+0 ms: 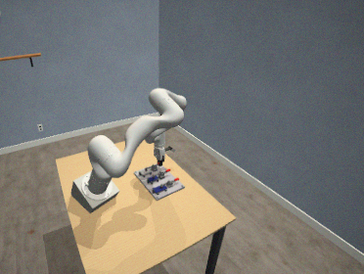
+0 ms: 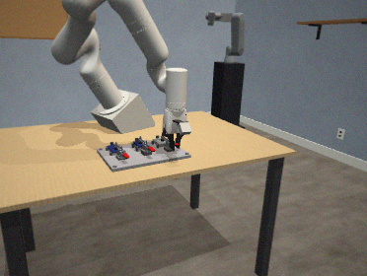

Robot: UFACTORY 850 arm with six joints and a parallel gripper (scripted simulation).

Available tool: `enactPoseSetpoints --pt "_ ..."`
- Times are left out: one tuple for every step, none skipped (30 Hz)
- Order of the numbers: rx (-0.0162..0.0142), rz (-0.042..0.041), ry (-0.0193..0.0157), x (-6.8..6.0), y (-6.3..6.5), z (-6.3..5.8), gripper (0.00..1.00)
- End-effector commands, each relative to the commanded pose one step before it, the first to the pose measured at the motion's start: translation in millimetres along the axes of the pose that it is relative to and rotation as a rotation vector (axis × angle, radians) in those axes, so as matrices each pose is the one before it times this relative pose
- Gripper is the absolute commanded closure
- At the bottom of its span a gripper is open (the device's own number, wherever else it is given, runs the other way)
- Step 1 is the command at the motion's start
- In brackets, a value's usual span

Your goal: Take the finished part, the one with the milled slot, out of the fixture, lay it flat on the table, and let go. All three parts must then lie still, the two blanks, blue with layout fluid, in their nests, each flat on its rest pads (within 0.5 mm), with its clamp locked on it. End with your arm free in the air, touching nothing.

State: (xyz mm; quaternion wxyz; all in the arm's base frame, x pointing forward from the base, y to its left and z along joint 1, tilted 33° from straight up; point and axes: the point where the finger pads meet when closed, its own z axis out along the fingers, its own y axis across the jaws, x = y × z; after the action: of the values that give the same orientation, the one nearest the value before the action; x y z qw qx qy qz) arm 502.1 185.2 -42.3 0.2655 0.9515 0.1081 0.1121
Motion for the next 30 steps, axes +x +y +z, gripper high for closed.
enactPoseSetpoints --pt "0.00083 0.00028 0.00126 -1.76 -0.33 -4.59 1.00" --pt "0.00000 0.00000 0.00000 -0.50 0.00 -0.63 1.00" --pt "0.00000 0.00000 0.00000 -0.51 0.00 -0.64 1.00" --pt "0.00000 0.00000 0.00000 -0.52 0.00 -0.66 1.00" --pt "0.00000 0.00000 0.00000 -0.53 0.00 -0.67 1.00" --pt "0.00000 0.00000 0.00000 -0.55 0.00 -0.68 1.00" --pt "0.00000 0.00000 0.00000 -0.56 0.00 -0.70 1.00" --pt "0.00000 0.00000 0.00000 -0.57 0.00 -0.71 1.00" --pt "0.00000 0.00000 0.00000 0.00 0.00 0.00 1.00" --pt "0.00000 0.00000 0.00000 0.00 0.00 0.00 1.00" --pt "0.00000 0.00000 0.00000 -0.62 0.00 -0.59 1.00" --pt "0.00000 0.00000 0.00000 -0.64 0.00 -0.59 1.00" --pt "0.00000 0.00000 0.00000 -0.65 0.00 -0.60 1.00" --pt "0.00000 0.00000 0.00000 -0.65 0.00 -0.61 1.00" --pt "0.00000 0.00000 0.00000 -0.66 0.00 -0.61 1.00" --pt "0.00000 0.00000 0.00000 -0.67 0.00 -0.62 1.00" --pt "0.00000 0.00000 0.00000 -0.68 0.00 -0.63 1.00" --pt "0.00000 0.00000 0.00000 -0.69 0.00 -0.61 1.00" --pt "0.00000 0.00000 0.00000 -0.74 -0.01 -0.51 1.00" --pt "0.00000 0.00000 0.00000 -0.74 0.00 -0.51 1.00" --pt "0.00000 0.00000 0.00000 -0.75 0.00 -0.51 1.00" --pt "0.00000 0.00000 0.00000 -0.75 0.00 -0.51 1.00" --pt "0.00000 0.00000 0.00000 -0.76 0.00 -0.51 1.00" --pt "0.00000 0.00000 0.00000 -0.76 0.00 -0.51 1.00" --pt "0.00000 0.00000 0.00000 -0.76 0.00 -0.51 1.00" --pt "0.00000 0.00000 0.00000 0.00 0.00 0.00 1.00" --pt "0.00000 0.00000 0.00000 0.00 0.00 0.00 1.00" --pt "0.00000 0.00000 0.00000 -0.78 0.00 -0.46 1.00" --pt "0.00000 0.00000 0.00000 -0.81 -0.01 -0.39 1.00" --pt "0.00000 0.00000 0.00000 -0.81 0.00 -0.39 1.00"
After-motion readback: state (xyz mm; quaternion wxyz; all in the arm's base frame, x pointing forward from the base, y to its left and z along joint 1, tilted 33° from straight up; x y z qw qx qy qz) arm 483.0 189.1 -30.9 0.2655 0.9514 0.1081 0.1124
